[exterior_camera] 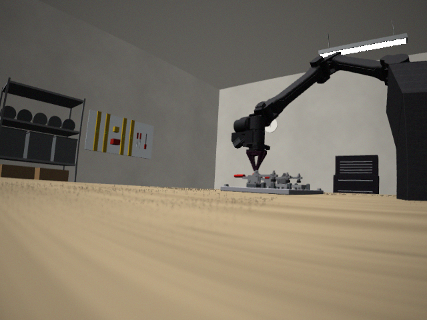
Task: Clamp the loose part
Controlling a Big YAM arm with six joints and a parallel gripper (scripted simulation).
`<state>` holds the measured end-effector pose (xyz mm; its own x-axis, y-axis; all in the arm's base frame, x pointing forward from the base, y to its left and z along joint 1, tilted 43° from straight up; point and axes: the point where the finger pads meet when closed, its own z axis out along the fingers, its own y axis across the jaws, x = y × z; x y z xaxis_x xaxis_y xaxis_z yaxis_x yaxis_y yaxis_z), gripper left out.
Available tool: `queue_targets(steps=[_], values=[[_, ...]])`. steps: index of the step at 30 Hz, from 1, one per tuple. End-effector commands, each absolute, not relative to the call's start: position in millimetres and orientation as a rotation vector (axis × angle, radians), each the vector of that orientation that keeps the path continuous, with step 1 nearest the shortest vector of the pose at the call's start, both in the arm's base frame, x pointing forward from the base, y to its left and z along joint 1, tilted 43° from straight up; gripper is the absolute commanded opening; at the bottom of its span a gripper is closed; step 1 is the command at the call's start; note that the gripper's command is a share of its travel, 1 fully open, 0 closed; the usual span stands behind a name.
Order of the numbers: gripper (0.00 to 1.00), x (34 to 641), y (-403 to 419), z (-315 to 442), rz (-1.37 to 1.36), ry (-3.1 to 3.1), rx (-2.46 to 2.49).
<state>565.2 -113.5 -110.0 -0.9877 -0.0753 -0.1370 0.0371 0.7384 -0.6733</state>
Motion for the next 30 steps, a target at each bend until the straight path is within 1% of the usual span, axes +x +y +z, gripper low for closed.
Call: queue_targets(steps=[1,30], values=[[0.00,570.1,-125.3,-117.5,-1.085,2.782,-0.005],[0.00,568.0,-126.6,-120.0,-1.087,2.790,-0.012]])
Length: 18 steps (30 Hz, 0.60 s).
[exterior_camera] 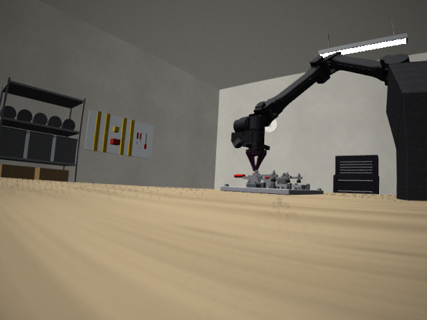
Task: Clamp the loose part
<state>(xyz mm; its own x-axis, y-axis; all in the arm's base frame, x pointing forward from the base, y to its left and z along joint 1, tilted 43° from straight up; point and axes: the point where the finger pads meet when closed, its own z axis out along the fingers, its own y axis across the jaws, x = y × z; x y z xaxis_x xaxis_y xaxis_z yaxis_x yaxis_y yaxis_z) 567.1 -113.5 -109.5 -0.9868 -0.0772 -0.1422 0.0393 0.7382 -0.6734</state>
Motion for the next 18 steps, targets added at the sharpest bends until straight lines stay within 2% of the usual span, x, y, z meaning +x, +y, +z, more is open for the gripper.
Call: queue_targets(steps=[1,18], values=[[0.00,568.0,-126.6,-120.0,-1.087,2.790,-0.012],[0.00,571.6,-127.9,-120.1,-1.084,2.782,-0.011]])
